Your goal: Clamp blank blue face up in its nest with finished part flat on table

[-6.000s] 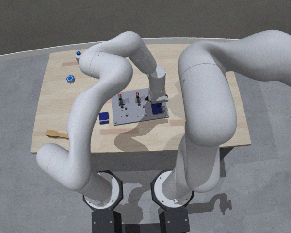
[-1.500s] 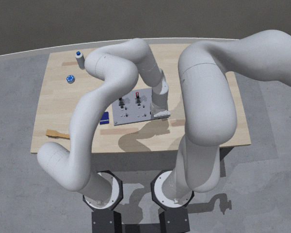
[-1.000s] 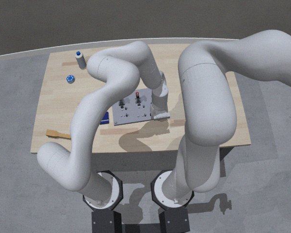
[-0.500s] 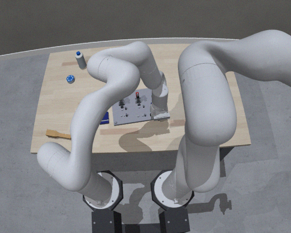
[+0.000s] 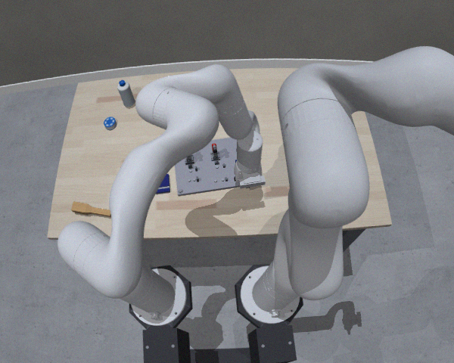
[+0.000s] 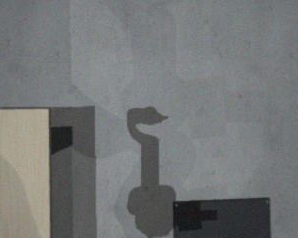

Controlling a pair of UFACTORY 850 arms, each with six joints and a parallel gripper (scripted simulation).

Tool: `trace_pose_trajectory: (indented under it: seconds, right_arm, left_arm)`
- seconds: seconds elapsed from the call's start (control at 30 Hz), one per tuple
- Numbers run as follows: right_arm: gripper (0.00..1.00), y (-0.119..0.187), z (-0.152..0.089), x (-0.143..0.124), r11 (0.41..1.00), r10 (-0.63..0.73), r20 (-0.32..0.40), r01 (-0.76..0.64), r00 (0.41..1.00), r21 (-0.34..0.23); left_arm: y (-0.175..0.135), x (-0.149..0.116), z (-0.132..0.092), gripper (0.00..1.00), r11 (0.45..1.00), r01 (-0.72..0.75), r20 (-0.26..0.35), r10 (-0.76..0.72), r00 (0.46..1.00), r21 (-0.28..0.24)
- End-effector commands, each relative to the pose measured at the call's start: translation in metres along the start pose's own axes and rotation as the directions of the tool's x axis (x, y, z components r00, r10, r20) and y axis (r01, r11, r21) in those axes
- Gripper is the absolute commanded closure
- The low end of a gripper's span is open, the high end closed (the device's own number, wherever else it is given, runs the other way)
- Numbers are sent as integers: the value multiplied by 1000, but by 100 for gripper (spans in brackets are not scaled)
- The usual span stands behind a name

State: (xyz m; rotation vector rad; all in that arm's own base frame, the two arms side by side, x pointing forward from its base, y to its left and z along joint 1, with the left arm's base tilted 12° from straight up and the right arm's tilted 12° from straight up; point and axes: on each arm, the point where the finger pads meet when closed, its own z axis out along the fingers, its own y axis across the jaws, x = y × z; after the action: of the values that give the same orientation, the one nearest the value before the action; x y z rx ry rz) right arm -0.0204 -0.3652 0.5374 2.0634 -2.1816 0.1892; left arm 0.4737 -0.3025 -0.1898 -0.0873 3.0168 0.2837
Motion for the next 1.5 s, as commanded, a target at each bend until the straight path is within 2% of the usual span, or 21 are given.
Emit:
trace_pose_trajectory:
  seconds: [0.0, 1.47]
  right_arm:
    - [0, 0, -1, 0, 1000, 0, -2, 0, 1000, 0]
    - [0, 0, -1, 0, 1000, 0, -2, 0, 1000, 0]
  left_arm:
    - [-1, -1, 0, 100, 1000, 0, 2, 0, 1000, 2]
    - [-1, -5, 3, 100, 1000, 0, 2, 0, 1000, 2]
